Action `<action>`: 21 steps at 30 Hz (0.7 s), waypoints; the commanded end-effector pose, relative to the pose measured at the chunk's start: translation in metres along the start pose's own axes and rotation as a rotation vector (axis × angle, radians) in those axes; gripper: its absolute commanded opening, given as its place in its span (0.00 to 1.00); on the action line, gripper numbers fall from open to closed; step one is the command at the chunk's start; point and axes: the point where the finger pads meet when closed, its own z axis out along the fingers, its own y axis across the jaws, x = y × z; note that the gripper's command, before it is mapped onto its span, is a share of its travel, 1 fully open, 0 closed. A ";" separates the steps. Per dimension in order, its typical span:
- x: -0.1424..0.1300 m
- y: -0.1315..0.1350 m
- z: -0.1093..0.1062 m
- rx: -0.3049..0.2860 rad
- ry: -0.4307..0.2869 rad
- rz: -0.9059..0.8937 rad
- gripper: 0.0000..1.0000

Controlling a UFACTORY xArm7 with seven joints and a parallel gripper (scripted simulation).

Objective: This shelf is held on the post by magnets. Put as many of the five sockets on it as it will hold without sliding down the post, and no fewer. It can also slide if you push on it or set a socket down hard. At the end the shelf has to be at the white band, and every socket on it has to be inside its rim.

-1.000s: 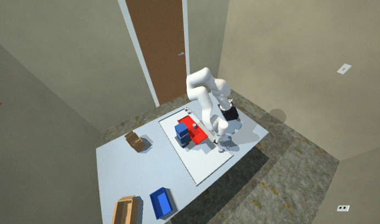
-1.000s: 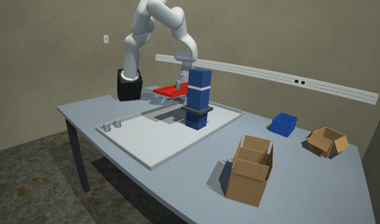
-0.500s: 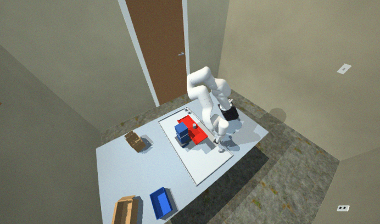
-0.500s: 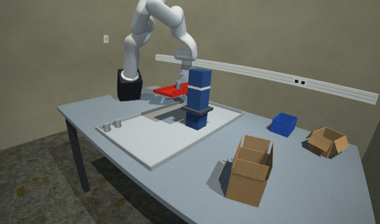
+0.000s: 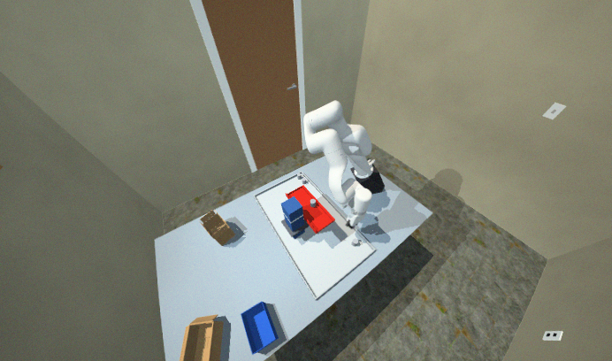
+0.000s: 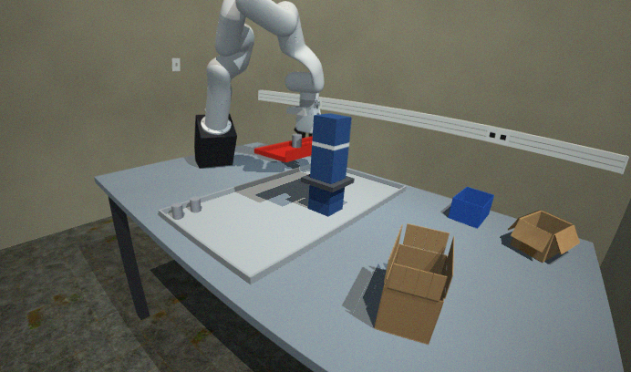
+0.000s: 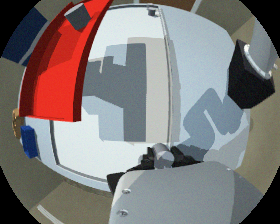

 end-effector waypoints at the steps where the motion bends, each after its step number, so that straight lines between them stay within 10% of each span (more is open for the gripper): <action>1: -0.001 0.005 -0.017 0.000 -0.003 -0.001 0.00; 21: -0.001 0.029 -0.084 0.000 -0.003 -0.001 0.00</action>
